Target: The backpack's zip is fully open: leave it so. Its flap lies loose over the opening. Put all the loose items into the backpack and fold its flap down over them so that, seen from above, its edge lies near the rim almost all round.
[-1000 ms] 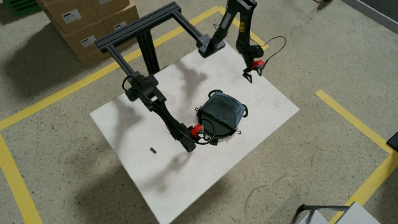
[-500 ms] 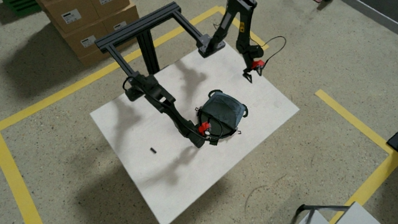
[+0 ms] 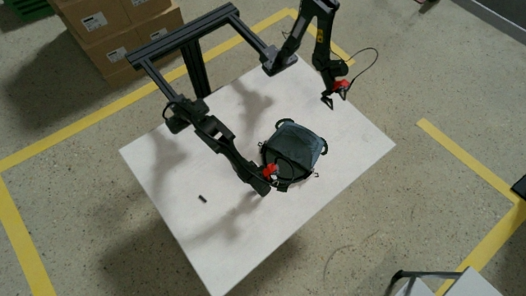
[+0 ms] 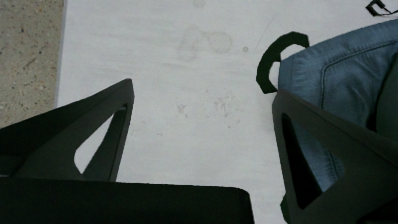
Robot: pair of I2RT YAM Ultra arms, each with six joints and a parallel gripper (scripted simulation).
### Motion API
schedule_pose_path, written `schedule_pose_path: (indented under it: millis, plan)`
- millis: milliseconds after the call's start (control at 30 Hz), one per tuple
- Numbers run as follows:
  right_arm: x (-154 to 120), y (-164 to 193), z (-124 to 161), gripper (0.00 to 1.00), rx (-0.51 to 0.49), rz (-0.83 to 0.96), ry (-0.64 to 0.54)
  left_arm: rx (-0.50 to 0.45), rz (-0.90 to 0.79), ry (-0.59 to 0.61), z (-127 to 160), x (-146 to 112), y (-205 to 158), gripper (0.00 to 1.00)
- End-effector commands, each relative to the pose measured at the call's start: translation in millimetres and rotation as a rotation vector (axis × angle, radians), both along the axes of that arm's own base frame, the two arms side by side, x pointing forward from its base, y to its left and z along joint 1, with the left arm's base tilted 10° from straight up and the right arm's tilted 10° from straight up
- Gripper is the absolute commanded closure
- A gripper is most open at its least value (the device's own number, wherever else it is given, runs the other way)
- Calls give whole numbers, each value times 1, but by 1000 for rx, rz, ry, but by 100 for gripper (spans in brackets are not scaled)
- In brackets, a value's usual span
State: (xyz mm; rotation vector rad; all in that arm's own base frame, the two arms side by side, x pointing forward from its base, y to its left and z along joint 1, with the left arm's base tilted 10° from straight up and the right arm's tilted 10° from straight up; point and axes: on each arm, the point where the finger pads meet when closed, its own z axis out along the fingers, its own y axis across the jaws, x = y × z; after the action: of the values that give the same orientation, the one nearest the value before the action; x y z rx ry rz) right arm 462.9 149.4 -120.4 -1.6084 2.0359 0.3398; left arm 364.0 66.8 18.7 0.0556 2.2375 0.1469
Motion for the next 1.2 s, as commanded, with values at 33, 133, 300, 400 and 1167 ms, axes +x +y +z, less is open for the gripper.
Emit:
schedule_pose_path:
  millis: [33, 133, 300, 400, 1167]
  plan:
    - [30, 4, 23, 71, 35, 5, -85, 3, -5, -13, 4, 3, -1, 10]
    - [25, 7, 19, 71, 33, 12, -65, 3, -5, -13, 4, 3, -1, 10]
    - [28, 16, 40, 71, 39, 15, -78, 3, -5, -13, 4, 3, -1, 10]
    - [29, 17, 40, 71, 38, 17, -79, 3, -5, -13, 4, 3, -1, 10]
    - [31, 19, 40, 71, 39, 17, -83, 3, -5, -13, 4, 3, -1, 10]
